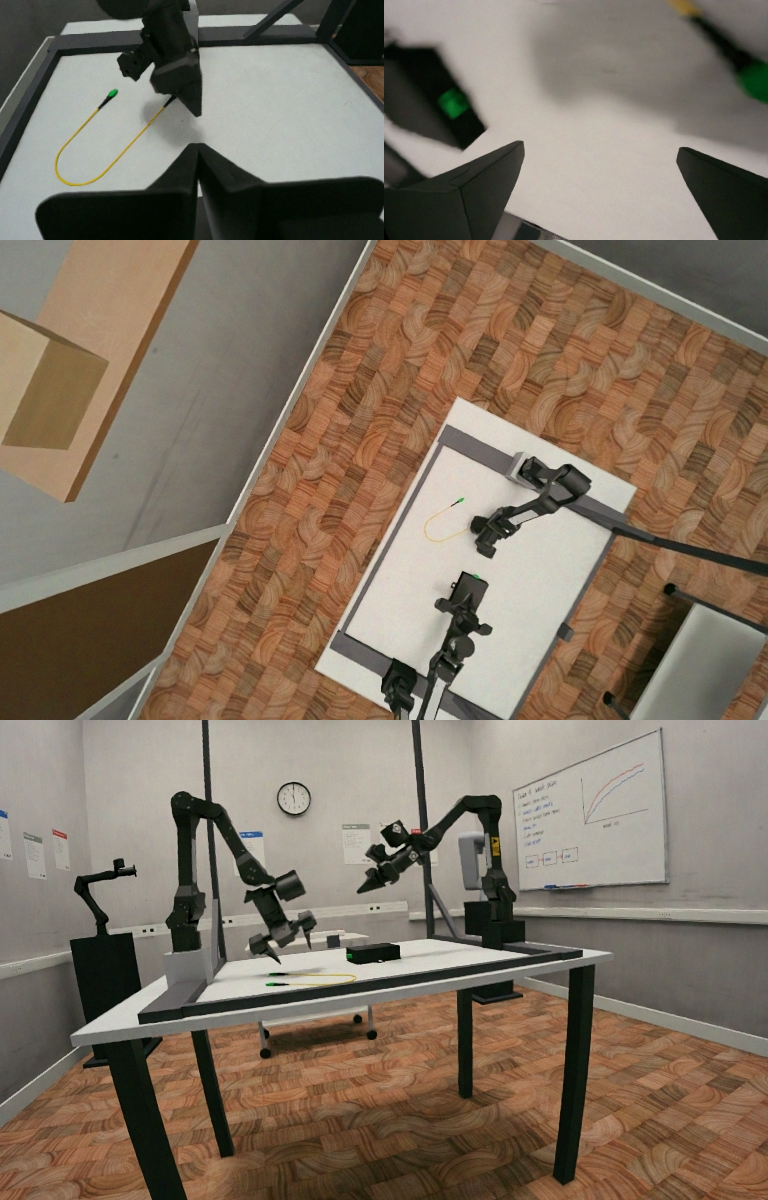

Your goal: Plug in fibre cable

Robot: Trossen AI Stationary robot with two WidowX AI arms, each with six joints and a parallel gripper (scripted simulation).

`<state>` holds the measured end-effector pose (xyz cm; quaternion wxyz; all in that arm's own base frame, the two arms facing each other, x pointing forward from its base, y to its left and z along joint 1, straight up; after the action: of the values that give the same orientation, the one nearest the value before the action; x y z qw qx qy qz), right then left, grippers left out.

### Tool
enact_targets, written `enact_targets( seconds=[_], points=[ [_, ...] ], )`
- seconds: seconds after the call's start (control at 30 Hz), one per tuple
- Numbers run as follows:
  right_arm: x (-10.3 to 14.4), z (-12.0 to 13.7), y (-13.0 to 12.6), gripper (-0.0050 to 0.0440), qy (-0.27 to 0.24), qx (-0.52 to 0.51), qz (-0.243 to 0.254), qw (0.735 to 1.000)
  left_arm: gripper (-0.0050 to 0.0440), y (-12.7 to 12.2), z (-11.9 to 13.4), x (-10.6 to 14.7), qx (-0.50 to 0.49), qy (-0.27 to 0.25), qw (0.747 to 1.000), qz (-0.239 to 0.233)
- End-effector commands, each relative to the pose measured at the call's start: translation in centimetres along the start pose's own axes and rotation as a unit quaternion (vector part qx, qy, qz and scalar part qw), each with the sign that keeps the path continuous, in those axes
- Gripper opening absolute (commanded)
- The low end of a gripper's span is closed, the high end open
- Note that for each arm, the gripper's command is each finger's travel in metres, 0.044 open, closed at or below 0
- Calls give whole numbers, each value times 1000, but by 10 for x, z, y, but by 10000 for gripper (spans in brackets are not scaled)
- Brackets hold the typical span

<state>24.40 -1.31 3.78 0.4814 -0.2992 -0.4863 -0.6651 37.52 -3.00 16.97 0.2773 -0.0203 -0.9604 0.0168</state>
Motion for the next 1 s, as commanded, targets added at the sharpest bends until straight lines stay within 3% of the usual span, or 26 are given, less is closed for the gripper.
enact_targets(
  seconds=[0.0, 0.2, 0.4, 0.97],
  points=[
    [-6, -9, -21, 440, 15, -111, 25, 993, -50, 0, -7, 4, 1, -13, 1000, 0],
    [1, -20, -45, 440, 16, -245, 29, 969, -50, 0, -7, 4, 1, -13, 1000, 0],
    [3, -24, -55, 440, 18, -294, 32, 955, -50, 0, -7, 4, 1, -13, 1000, 0],
    [4, -25, -56, 440, 17, -301, 31, 953, -50, 0, -7, 4, 1, -13, 1000, 0]
  ],
)
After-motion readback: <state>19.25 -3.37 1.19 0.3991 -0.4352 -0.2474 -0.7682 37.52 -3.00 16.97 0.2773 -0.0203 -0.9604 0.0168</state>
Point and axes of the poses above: on each arm, the point midway between the two fingers, 35 mm back from their tips, its own x axis back along the fingers, its own y axis across the jaws, z = x × y, the point moved 7 cm from there along x, back along the fingers, and after that the axes turned 3 degrees about x, right-handed, at the moved point
